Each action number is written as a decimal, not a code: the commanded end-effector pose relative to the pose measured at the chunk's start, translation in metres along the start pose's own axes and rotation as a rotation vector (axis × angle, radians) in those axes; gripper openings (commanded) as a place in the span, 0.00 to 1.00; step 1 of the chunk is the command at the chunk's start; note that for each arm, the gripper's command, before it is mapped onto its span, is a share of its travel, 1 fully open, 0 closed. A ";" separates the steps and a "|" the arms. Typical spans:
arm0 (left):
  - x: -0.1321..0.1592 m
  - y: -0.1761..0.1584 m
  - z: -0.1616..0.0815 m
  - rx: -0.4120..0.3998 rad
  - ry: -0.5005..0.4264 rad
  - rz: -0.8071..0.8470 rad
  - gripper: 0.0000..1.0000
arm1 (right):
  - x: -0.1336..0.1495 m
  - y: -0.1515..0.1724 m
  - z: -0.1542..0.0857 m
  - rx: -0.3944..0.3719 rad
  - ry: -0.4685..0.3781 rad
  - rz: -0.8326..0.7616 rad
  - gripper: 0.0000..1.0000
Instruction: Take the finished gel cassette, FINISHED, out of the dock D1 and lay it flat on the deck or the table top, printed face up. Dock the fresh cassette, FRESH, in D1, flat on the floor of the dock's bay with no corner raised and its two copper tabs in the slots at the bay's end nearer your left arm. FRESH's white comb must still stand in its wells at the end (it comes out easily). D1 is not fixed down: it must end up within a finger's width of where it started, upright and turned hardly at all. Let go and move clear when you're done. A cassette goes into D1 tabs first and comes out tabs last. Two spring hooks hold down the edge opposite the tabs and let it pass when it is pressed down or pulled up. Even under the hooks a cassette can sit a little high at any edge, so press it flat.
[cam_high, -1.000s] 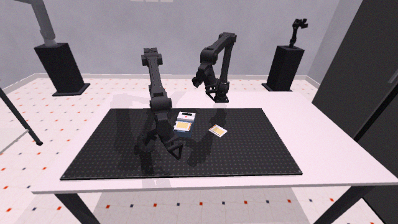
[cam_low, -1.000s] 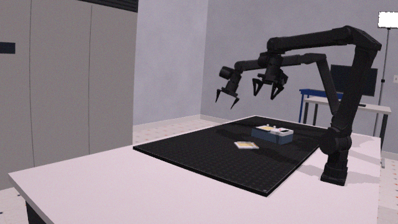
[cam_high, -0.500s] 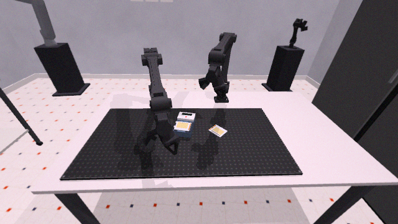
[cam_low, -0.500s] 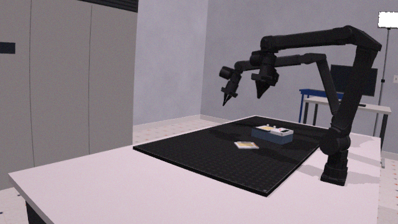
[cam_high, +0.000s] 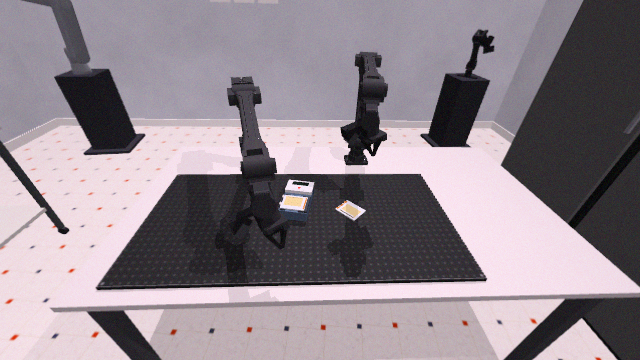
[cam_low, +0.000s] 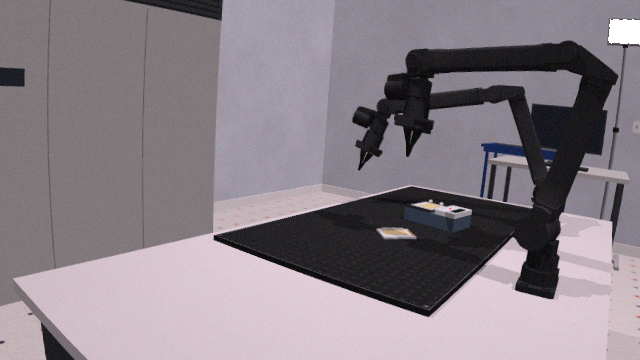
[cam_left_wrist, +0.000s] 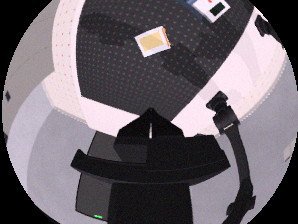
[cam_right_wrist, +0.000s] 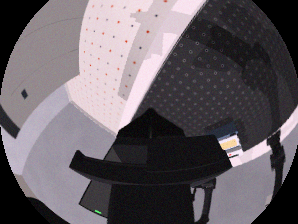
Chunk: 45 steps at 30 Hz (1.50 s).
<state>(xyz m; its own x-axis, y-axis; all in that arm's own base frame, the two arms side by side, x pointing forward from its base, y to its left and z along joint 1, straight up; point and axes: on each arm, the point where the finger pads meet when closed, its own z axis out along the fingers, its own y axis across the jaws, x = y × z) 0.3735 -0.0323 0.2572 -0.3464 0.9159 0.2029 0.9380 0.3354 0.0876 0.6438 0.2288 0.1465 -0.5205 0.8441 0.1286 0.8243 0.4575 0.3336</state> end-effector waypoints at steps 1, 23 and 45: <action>0.013 0.004 -0.012 -0.003 -0.020 -0.154 0.00 | 0.001 0.004 -0.007 -0.014 -0.003 -0.003 0.00; 0.083 0.016 -0.012 0.121 -0.095 -0.804 0.00 | 0.001 0.004 -0.007 -0.014 -0.003 -0.003 0.00; 0.105 0.017 -0.013 0.199 -0.128 -1.177 0.00 | 0.001 0.004 -0.007 -0.014 -0.003 -0.003 0.00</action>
<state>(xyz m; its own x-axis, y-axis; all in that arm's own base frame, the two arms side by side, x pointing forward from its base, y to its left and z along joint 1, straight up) 0.3455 0.0646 0.2669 -0.9962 0.0674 0.0557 0.0667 0.9977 -0.0147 0.6438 0.2288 0.1465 -0.5205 0.8441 0.1286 0.8243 0.4575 0.3336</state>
